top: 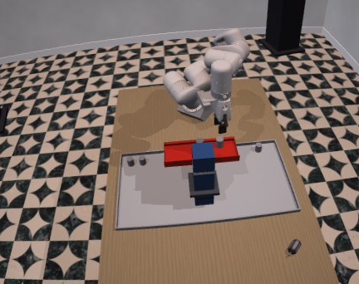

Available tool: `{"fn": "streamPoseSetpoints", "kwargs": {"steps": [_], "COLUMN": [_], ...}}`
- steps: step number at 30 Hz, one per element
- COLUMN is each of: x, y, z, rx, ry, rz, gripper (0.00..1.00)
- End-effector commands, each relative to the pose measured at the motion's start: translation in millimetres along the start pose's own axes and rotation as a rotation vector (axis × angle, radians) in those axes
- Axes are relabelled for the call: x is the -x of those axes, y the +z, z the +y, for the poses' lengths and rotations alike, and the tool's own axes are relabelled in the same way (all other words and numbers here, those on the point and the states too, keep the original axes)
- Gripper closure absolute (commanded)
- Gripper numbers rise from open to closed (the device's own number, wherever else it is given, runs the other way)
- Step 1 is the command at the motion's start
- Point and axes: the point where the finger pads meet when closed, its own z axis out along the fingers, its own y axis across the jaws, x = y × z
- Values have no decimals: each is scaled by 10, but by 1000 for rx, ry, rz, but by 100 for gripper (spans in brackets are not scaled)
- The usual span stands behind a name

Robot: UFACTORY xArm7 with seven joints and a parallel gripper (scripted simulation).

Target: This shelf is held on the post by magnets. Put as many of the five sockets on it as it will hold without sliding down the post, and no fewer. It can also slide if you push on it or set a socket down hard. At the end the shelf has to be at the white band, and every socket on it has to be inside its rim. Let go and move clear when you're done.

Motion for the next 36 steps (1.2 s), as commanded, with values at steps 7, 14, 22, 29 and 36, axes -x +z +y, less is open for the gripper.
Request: {"fn": "streamPoseSetpoints", "kwargs": {"steps": [7,14,22,29,36], "x": [2,-99,-301,-551,-588], "y": [-20,-185,-463,-684,-682], "z": [-3,222,717,1402,1506], "rx": [-3,-6,-9,-5,38], "ry": [-1,27,89,170,196], "rz": [-1,12,22,4,10], "gripper": [48,0,0,0,0]}}
